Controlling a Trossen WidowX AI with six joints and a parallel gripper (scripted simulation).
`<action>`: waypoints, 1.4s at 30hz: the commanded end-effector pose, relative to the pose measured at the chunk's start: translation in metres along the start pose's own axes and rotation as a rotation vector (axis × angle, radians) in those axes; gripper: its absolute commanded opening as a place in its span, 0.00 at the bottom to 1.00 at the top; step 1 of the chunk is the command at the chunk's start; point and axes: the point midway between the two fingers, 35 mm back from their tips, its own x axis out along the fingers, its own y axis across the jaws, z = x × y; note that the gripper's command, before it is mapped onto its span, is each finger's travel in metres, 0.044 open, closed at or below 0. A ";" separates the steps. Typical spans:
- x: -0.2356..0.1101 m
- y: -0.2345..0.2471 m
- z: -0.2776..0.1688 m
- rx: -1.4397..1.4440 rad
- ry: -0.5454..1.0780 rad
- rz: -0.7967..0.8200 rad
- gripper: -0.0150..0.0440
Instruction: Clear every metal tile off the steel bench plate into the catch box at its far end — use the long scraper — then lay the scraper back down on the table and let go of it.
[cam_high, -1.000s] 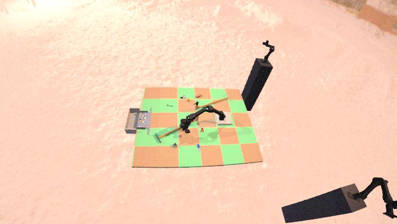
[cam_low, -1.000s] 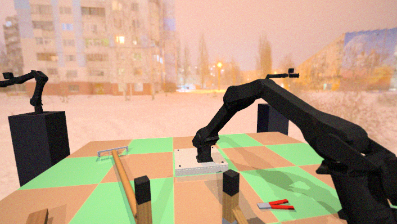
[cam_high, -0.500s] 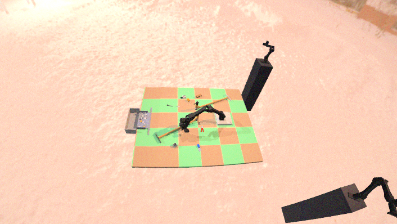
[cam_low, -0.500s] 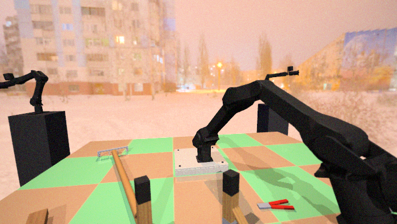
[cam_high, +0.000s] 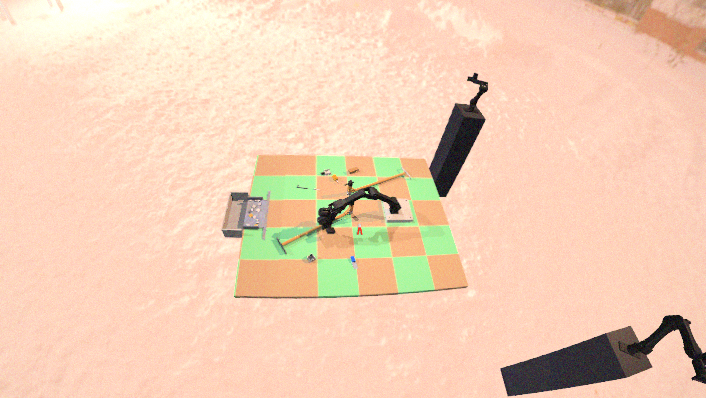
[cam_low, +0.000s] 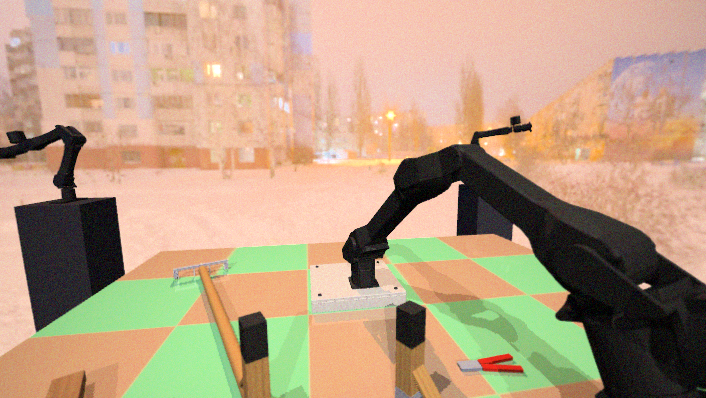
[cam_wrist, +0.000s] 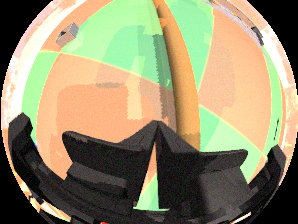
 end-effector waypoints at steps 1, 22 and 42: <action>0.000 -0.005 0.002 -0.003 -0.002 0.005 0.25; 0.002 -0.025 0.006 -0.004 -0.002 0.003 0.25; 0.003 -0.045 0.009 -0.004 -0.003 0.002 0.25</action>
